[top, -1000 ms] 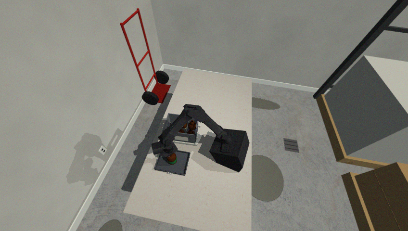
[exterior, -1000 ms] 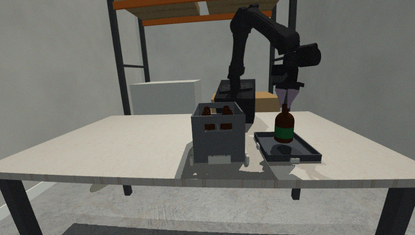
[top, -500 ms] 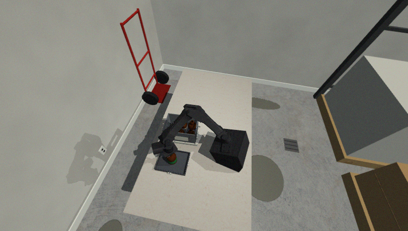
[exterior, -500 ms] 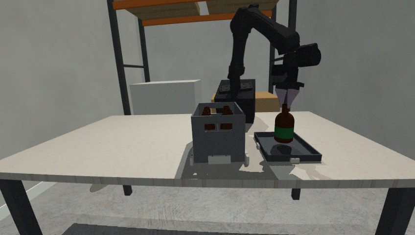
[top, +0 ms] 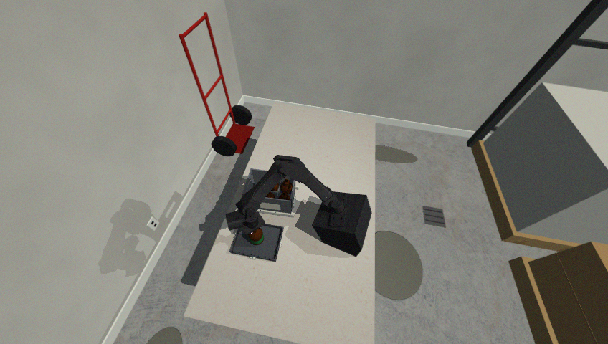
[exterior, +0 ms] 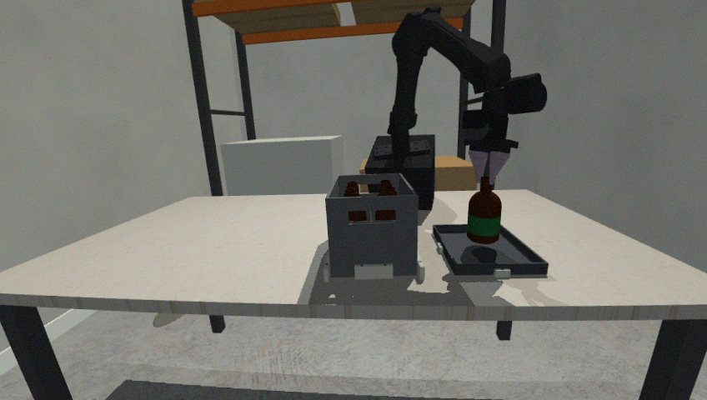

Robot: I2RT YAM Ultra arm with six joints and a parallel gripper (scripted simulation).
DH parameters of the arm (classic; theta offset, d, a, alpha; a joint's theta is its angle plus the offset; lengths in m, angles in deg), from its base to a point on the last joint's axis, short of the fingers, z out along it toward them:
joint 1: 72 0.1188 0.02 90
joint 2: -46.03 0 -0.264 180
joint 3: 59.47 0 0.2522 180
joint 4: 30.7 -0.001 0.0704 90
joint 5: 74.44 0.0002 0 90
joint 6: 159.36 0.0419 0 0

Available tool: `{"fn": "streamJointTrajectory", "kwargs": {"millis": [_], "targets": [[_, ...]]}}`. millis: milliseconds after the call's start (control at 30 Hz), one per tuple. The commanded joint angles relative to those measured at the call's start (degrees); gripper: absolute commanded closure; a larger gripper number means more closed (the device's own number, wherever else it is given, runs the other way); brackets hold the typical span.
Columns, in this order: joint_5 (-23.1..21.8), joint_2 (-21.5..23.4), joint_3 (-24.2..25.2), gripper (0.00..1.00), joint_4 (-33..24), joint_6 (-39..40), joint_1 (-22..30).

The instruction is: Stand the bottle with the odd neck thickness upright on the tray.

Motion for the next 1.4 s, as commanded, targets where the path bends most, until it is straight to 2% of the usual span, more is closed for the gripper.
{"fn": "streamJointTrajectory", "kwargs": {"millis": [0,967,1367], "targets": [[0.9,1.3,-0.9,1.00,0.0,-0.4,0.2],[0.8,1.7,1.5,1.00,1.8,-0.8,0.0],[0.8,1.7,0.9,1.00,1.5,-0.8,-0.2]]}}
